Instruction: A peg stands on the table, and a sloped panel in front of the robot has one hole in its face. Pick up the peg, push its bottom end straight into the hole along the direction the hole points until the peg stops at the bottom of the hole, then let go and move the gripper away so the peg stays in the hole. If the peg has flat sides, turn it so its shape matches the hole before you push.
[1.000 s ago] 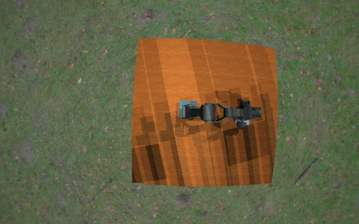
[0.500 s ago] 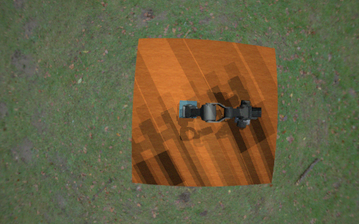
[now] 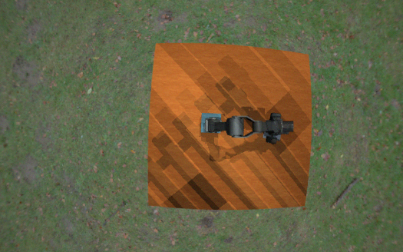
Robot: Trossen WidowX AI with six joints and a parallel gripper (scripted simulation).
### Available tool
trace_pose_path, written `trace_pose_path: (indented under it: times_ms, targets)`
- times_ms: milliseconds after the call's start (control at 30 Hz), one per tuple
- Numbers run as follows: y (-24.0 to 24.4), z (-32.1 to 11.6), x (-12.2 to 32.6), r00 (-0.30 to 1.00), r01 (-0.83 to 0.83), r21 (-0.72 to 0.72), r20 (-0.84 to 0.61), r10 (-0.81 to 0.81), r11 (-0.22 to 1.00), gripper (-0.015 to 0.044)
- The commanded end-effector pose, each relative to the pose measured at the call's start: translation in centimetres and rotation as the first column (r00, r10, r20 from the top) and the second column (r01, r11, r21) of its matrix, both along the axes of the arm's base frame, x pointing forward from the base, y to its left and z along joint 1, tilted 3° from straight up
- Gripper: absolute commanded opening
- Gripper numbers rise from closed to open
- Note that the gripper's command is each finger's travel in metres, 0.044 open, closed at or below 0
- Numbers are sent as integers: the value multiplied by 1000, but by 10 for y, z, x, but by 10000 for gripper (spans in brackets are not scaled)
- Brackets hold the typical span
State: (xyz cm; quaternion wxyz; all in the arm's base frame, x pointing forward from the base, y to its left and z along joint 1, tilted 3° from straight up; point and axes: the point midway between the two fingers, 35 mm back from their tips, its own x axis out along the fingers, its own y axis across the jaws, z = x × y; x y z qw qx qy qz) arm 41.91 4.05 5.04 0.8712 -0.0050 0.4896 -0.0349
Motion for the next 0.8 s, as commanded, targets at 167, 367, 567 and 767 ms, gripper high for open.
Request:
trace_pose_path:
  times_ms: [167, 367, 567, 767]
  targets:
    - [0, -3, 1, 1000, -1, 0, -1, 1, 1000, 0]
    - [0, -4, 2, 1000, -1, 0, -1, 1, 1000, 0]
    - [0, -6, 3, 1000, -1, 0, -1, 1, 1000, 0]
    - [0, -7, 5, 1000, -1, 0, 0, 1, 1000, 0]
